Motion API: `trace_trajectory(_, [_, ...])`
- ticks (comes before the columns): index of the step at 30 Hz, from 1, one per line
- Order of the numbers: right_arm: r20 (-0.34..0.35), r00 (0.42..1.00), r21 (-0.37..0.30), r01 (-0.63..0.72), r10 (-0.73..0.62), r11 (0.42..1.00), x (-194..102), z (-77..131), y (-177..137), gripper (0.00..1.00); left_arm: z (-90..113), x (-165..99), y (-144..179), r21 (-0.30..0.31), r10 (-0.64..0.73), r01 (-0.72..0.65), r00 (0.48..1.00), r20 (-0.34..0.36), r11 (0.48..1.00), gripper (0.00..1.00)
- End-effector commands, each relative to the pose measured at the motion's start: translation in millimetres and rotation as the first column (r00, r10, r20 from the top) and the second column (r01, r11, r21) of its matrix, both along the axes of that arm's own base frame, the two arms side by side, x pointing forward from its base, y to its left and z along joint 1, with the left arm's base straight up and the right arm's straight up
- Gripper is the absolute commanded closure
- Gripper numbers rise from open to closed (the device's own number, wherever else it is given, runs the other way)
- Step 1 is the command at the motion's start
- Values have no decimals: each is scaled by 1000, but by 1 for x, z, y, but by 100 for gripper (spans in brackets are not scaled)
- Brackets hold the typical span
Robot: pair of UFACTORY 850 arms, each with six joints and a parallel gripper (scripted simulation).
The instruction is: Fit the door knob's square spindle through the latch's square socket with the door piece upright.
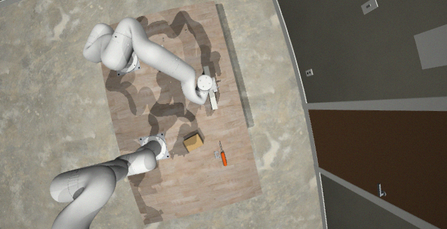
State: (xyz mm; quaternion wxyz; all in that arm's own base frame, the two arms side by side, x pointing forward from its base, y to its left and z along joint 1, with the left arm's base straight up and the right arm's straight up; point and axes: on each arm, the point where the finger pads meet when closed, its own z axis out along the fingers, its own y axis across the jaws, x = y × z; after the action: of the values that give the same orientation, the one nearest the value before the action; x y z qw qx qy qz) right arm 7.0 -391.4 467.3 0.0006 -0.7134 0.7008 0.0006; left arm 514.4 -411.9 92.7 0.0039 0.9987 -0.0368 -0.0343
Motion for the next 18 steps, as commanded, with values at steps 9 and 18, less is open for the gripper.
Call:
trace_trajectory(9, [0,1000,-2,0,0,1000,0,1,0,0,1,1,-1,-2,0,0,1000,2,1000,9])
trace_trajectory(18, [0,1000,-2,0,0,1000,0,1,0,0,20,2,-1,-2,0,0,1000,2,1000,9])
